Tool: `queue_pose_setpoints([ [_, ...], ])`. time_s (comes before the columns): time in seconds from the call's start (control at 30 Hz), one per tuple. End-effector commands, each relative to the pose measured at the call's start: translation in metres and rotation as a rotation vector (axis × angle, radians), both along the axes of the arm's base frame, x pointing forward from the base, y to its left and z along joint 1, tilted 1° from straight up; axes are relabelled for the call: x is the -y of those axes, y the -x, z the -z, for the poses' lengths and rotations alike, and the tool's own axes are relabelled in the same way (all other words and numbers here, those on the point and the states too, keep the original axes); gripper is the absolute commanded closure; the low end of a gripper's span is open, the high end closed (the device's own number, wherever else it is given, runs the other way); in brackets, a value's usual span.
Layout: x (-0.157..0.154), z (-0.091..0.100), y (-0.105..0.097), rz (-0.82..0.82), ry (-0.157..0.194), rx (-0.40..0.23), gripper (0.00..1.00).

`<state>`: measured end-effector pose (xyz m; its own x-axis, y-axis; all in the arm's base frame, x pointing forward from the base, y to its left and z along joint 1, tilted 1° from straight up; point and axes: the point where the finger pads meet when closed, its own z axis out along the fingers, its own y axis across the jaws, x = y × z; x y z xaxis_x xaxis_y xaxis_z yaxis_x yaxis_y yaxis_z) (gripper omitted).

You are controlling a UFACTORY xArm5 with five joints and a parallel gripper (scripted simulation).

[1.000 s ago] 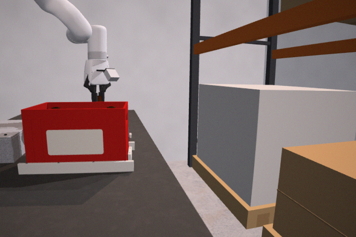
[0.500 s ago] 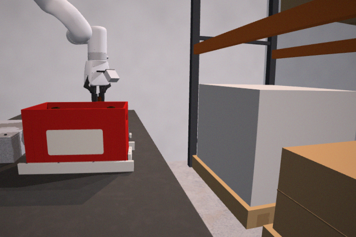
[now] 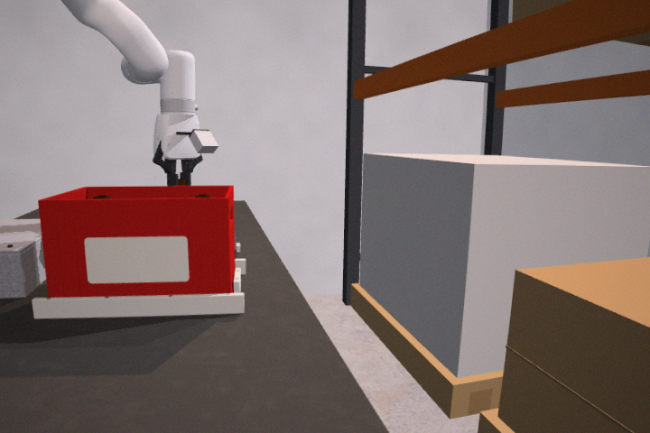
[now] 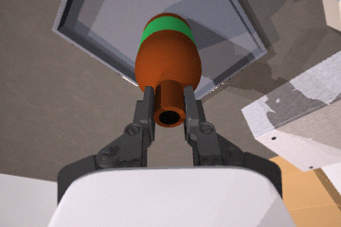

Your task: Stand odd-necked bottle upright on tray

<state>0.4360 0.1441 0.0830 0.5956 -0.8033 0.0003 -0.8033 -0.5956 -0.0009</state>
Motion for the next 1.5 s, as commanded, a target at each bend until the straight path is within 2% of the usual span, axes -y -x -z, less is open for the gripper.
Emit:
queue_pose_setpoints([
  [0.0,-0.0005,0.0002,-0.0015,0.0,-0.001,0.004,1.0],
  [1.47,-0.0005,0.0074,-0.0017,0.0,-0.001,0.004,1.0],
])
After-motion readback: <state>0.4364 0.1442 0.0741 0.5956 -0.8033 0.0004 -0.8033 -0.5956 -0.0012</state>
